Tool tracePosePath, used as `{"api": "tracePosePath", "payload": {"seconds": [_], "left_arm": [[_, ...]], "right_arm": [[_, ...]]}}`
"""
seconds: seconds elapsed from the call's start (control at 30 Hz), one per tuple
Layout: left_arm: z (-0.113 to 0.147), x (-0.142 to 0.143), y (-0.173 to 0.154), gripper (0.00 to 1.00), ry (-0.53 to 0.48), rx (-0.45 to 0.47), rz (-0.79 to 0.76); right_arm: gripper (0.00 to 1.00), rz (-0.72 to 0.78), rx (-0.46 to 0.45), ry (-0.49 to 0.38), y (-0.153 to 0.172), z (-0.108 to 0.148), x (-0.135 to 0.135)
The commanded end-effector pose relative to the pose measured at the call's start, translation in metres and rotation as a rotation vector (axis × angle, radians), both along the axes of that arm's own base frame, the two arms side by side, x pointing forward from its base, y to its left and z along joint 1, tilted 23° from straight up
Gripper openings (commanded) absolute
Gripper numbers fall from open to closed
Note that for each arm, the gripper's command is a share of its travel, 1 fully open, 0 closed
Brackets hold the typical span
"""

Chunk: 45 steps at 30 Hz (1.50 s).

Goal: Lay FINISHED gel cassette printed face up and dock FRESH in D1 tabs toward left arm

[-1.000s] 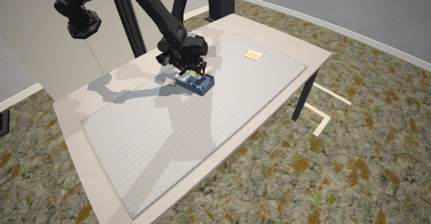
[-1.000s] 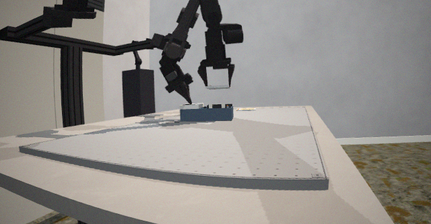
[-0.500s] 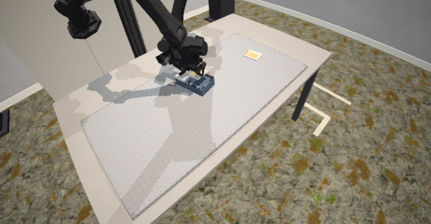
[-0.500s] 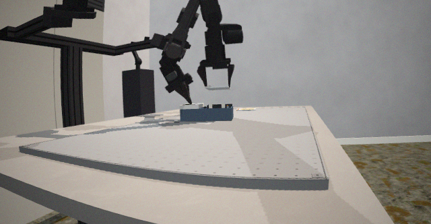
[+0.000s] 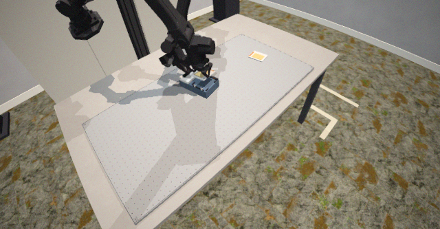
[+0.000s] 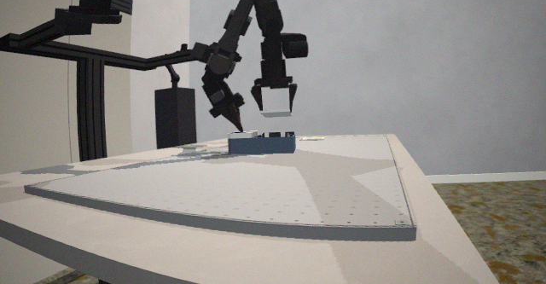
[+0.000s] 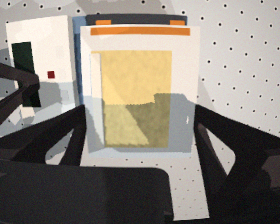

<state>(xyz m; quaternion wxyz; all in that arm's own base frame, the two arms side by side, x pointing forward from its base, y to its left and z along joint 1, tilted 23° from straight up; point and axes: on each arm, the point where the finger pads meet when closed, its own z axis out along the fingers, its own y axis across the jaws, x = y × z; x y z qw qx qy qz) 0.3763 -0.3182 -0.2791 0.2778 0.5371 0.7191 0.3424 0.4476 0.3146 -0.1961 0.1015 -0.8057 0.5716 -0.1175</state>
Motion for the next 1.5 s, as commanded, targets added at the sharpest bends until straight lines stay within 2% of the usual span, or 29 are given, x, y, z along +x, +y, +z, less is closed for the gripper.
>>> {"api": "tracePosePath", "payload": {"seconds": [0.0, 0.1, 0.2, 1.47], "left_arm": [[-0.061, -0.016, 0.043, 0.0, 0.094, 0.074, 0.017], [-0.061, -0.016, 0.043, 0.0, 0.094, 0.074, 0.017], [-0.061, -0.016, 0.043, 0.0, 0.094, 0.074, 0.017], [-0.061, -0.016, 0.043, 0.0, 0.094, 0.074, 0.017]], "right_arm": [[0.0, -0.001, 0.002, -0.002, 0.01, 0.001, 0.003], [0.0, -0.001, 0.002, -0.002, 0.01, 0.001, 0.003], [0.0, -0.031, -0.06, -0.013, 0.008, -0.002, 0.004], [0.0, -0.027, -0.06, -0.024, 0.004, -0.019, 0.012]]}}
